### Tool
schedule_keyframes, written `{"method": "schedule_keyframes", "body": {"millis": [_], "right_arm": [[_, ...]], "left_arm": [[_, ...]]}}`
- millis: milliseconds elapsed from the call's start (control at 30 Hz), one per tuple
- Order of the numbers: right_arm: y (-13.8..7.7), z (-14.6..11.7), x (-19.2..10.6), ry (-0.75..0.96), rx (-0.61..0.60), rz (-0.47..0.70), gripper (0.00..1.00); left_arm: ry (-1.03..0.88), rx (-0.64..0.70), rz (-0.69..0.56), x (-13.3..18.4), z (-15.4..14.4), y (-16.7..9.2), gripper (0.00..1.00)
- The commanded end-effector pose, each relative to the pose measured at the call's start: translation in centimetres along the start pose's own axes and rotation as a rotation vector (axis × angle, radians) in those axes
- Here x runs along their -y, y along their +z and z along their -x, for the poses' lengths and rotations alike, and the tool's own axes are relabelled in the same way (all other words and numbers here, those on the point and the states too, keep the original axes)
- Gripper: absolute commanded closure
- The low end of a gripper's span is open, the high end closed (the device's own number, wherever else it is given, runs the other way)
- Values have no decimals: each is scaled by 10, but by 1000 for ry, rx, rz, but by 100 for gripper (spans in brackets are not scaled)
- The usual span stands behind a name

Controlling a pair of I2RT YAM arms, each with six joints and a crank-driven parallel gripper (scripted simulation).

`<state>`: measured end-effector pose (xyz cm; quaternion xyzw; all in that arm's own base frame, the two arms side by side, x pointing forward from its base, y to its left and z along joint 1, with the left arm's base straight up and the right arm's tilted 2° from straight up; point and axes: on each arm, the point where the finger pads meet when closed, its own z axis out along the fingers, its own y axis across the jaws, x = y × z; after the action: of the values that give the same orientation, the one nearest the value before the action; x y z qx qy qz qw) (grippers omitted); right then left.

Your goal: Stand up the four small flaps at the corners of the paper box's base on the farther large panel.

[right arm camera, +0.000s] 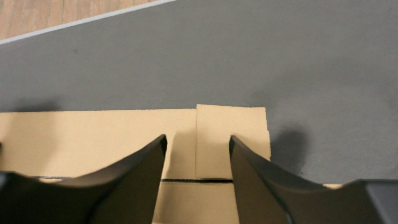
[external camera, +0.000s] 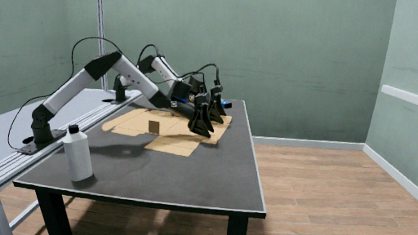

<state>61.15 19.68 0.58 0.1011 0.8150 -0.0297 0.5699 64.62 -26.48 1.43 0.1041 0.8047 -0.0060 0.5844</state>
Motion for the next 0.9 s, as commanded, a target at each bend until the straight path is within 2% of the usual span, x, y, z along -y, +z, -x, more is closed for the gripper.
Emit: {"method": "schedule_keyframes", "body": {"millis": [0,333,433,667,767,867], "right_arm": [[-10,30,1,11,23,11,49],[-18,53,17,15,32,13,49],[-20,54,13,16,38,23,49],[-19,60,27,21,44,16,49],[-23,57,20,17,40,28,49],[-22,70,13,27,54,33,44]], "left_arm": [[24,-32,-9,8,-20,6,19],[24,-32,-9,8,-20,6,19],[24,-32,-9,8,-20,6,19],[24,-32,-9,8,-20,6,19],[24,-32,-9,8,-20,6,19],[24,-32,-9,8,-20,6,19]]}}
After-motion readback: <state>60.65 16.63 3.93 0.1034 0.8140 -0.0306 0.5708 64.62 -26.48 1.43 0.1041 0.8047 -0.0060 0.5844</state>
